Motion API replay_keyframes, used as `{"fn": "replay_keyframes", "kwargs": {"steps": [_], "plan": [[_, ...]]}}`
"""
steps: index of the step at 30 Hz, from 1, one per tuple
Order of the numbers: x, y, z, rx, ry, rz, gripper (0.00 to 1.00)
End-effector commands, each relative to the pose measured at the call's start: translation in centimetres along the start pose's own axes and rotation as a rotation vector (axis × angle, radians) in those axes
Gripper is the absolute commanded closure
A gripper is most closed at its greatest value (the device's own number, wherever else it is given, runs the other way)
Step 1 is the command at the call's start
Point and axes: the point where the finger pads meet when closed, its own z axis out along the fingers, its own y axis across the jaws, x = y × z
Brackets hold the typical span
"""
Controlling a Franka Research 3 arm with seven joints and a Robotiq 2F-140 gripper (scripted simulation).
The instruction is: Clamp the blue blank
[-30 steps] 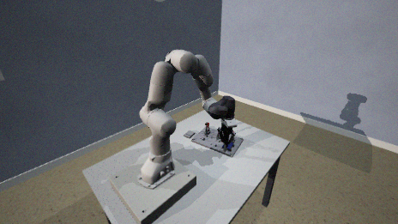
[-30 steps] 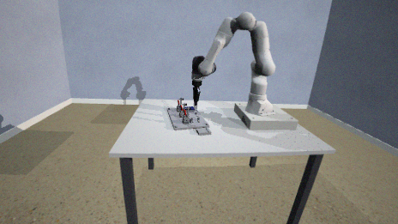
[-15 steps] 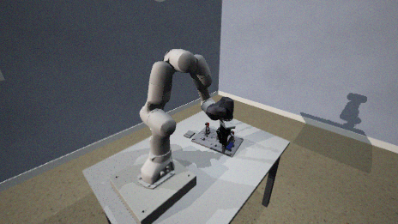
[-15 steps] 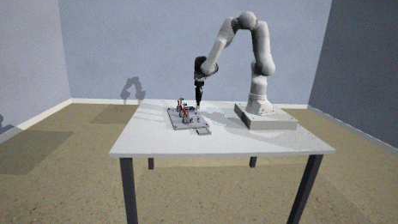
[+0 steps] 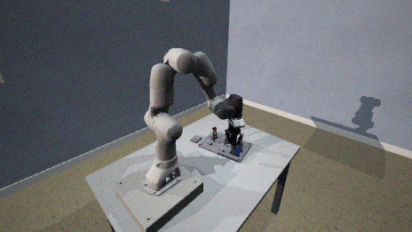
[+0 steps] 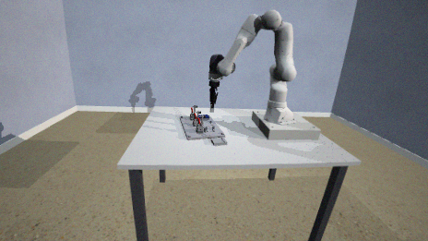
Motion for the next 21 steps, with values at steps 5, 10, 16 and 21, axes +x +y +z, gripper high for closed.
{"fn": "replay_keyframes", "kwargs": {"steps": [5,10,16,21], "plan": [[0.5,0.4,0.0,-0.008,0.018,0.015,1.00],[0.5,0.4,0.0,-0.008,0.018,0.015,0.72],[0.5,0.4,-1.4,-0.008,0.018,0.015,0.72],[0.4,0.3,-6.6,-0.008,0.018,0.015,0.72]]}}
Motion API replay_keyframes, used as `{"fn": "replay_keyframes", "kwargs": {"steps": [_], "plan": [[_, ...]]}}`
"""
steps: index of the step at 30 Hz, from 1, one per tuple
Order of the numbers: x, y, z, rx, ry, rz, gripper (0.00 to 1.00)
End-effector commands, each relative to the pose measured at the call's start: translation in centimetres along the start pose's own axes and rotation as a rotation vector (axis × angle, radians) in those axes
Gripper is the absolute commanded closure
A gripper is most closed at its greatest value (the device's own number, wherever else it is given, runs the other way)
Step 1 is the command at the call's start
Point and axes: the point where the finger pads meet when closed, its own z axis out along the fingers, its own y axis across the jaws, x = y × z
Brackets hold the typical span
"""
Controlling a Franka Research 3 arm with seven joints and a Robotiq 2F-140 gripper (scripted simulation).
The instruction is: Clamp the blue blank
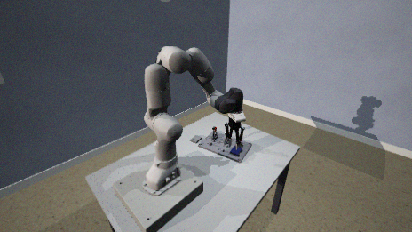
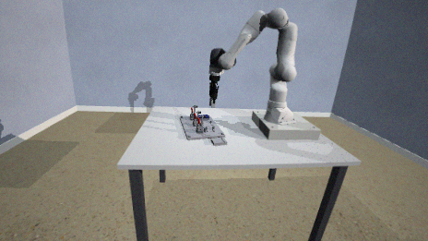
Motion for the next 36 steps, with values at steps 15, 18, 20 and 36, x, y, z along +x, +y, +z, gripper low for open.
{"fn": "replay_keyframes", "kwargs": {"steps": [15,18,20,36], "plan": [[0.5,0.2,-7.8,-0.008,0.025,0.025,0.72],[0.5,0.3,-7.8,-0.008,0.025,0.025,0.72],[0.5,0.3,-7.8,-0.008,0.025,0.025,0.72],[0.5,0.3,-7.8,-0.008,0.025,0.025,0.72]]}}
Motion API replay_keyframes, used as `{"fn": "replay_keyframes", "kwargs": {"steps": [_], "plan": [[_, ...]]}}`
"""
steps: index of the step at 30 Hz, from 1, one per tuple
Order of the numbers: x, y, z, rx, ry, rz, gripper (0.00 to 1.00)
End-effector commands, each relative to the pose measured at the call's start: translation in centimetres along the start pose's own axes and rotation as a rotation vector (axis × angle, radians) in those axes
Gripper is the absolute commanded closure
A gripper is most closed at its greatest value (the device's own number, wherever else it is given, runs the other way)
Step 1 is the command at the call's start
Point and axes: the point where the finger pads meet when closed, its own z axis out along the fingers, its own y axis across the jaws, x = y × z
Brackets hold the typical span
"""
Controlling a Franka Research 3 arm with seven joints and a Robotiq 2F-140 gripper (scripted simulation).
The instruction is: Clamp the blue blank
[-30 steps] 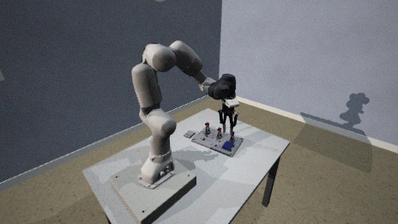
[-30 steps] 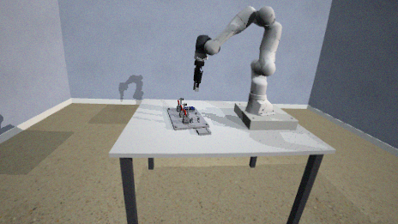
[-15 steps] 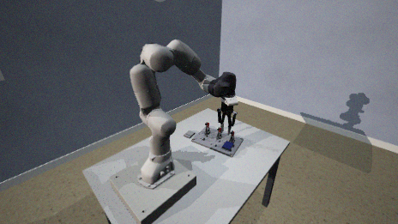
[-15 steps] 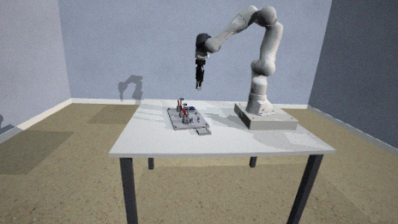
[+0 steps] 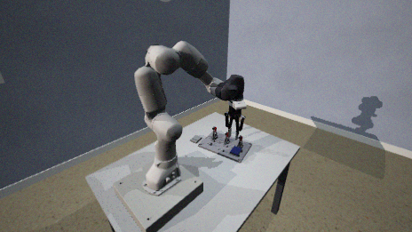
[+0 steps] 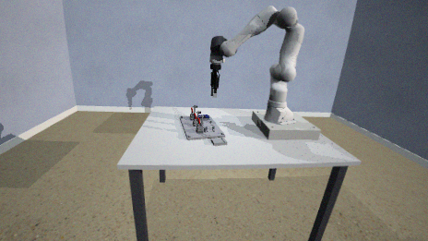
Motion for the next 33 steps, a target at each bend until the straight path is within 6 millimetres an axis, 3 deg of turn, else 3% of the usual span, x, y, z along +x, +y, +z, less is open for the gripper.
{"fn": "replay_keyframes", "kwargs": {"steps": [1,13,22,30,33], "plan": [[0.1,0.0,0.0,0.001,0.003,0.007,0.72],[0.1,0.0,0.1,0.001,0.003,0.007,0.72],[0.2,0.0,5.3,0.001,0.003,0.007,0.72],[0.1,0.0,6.0,0.001,0.003,0.007,0.72],[-0.8,0.0,6.0,0.001,0.003,0.007,0.72]]}}
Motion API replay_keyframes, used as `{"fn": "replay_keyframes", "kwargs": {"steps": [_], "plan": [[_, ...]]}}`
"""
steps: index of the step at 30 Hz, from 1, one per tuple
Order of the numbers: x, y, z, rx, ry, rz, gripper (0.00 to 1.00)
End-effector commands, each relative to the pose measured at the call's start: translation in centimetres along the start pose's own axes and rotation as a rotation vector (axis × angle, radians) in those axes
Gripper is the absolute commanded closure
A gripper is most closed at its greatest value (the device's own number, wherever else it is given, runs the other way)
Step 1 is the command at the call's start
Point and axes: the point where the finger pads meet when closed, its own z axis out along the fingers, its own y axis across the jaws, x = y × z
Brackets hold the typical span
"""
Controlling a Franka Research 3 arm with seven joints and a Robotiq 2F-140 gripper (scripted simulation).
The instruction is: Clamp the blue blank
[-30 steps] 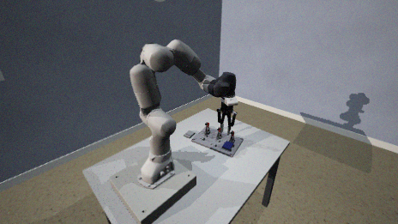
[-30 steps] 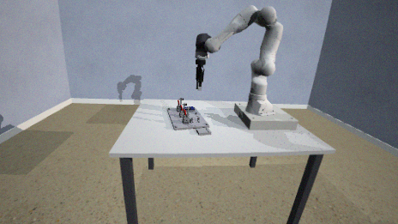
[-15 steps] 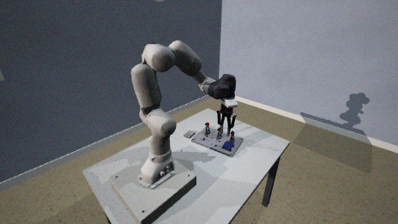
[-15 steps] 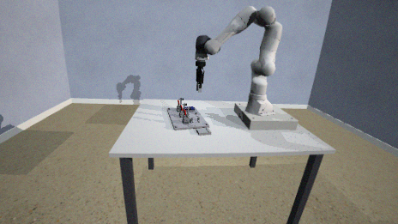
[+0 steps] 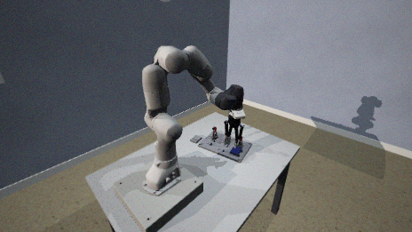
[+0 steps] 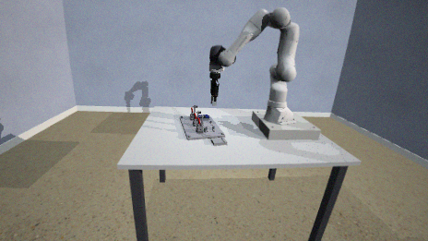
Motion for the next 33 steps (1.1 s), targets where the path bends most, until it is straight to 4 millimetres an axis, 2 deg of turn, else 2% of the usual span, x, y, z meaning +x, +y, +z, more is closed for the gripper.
{"fn": "replay_keyframes", "kwargs": {"steps": [1,6,8,14,18,21,33], "plan": [[-1.6,0.0,-0.1,0.005,-0.013,-0.011,0.72],[-6.2,0.0,-0.2,0.005,-0.013,-0.011,0.72],[-6.2,0.0,-0.2,0.005,-0.013,-0.011,0.72],[-12.6,0.1,-0.2,0.005,-0.013,-0.011,0.72],[-15.1,0.1,-0.3,0.005,-0.013,-0.011,0.72],[-15.8,0.1,-0.3,0.005,-0.013,-0.011,0.72],[-15.9,0.1,0.4,0.005,-0.013,-0.011,0.72]]}}
